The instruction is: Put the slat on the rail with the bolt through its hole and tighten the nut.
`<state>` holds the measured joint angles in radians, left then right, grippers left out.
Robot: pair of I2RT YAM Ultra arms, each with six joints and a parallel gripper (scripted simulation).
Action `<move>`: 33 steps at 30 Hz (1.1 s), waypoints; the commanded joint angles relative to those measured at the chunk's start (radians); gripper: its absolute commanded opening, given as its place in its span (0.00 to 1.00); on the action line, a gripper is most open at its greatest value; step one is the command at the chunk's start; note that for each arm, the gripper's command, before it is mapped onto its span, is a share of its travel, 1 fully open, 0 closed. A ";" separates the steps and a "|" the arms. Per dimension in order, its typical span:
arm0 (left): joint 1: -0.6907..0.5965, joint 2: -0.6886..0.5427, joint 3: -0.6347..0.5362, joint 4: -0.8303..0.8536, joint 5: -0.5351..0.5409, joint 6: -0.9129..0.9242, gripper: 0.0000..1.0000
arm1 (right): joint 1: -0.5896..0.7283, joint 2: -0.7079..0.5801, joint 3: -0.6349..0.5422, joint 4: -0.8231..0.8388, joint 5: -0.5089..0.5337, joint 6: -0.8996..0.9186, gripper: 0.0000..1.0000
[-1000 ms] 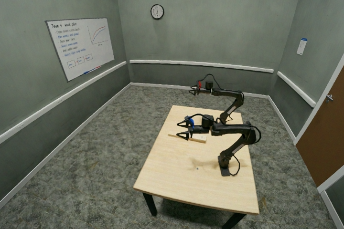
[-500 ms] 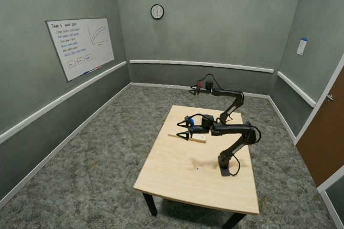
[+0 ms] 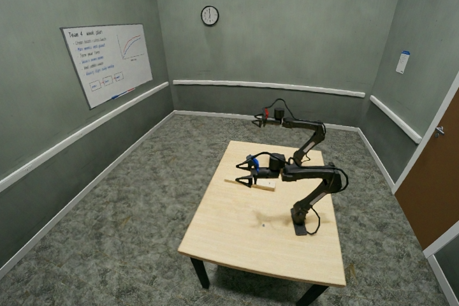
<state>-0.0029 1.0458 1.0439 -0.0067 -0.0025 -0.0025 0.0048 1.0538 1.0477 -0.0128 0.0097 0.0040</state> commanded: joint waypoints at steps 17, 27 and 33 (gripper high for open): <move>0.020 0.056 -0.026 -0.148 -0.005 -0.157 1.00 | -0.005 -0.009 0.005 0.017 -0.009 -0.004 1.00; 0.031 0.088 -0.039 -0.238 -0.003 -0.249 1.00 | -0.005 -0.009 0.005 0.017 -0.009 -0.004 1.00; 0.037 0.112 -0.048 -0.308 -0.004 -0.321 1.00 | -0.005 -0.009 0.005 0.017 -0.009 -0.004 1.00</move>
<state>0.0200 1.1484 1.0149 -0.2642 -0.0025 -0.2668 0.0048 1.0538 1.0477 -0.0128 0.0093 0.0040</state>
